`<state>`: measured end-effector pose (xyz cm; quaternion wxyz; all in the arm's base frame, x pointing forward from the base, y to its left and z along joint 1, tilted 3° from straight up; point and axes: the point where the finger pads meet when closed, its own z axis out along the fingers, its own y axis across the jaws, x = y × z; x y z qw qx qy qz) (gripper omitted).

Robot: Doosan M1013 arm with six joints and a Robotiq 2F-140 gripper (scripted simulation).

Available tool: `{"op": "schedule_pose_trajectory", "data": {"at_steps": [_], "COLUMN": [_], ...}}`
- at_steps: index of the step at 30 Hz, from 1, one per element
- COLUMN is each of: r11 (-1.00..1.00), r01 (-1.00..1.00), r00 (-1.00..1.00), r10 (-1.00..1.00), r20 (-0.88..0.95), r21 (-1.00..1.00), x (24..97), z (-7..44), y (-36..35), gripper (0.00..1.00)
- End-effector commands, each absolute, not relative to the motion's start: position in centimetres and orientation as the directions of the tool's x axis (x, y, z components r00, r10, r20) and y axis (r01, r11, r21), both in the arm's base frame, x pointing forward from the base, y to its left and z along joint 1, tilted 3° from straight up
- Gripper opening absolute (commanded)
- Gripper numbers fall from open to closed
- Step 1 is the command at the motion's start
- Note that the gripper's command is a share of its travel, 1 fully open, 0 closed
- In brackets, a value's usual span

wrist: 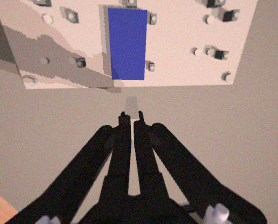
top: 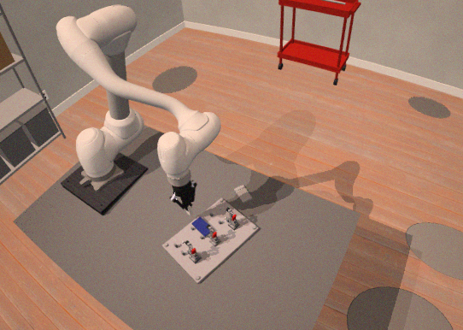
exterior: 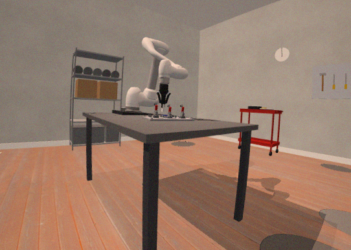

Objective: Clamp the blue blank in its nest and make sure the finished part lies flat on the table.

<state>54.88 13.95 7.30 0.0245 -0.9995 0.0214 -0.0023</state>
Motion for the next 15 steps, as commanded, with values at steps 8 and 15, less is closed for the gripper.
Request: {"op": "schedule_pose_trajectory", "data": {"at_steps": [8, 15], "r11": [-0.997, -0.997], "r01": [-0.048, -0.048], "r00": [0.999, 0.999], "r10": [-0.048, -0.048], "r20": [-0.001, -0.001], "r21": [-0.053, -0.053], "x": [54.5, 54.5], "z": [4.5, 4.5], "y": [14.4, 14.4], "gripper": [0.0, 0.0]}}
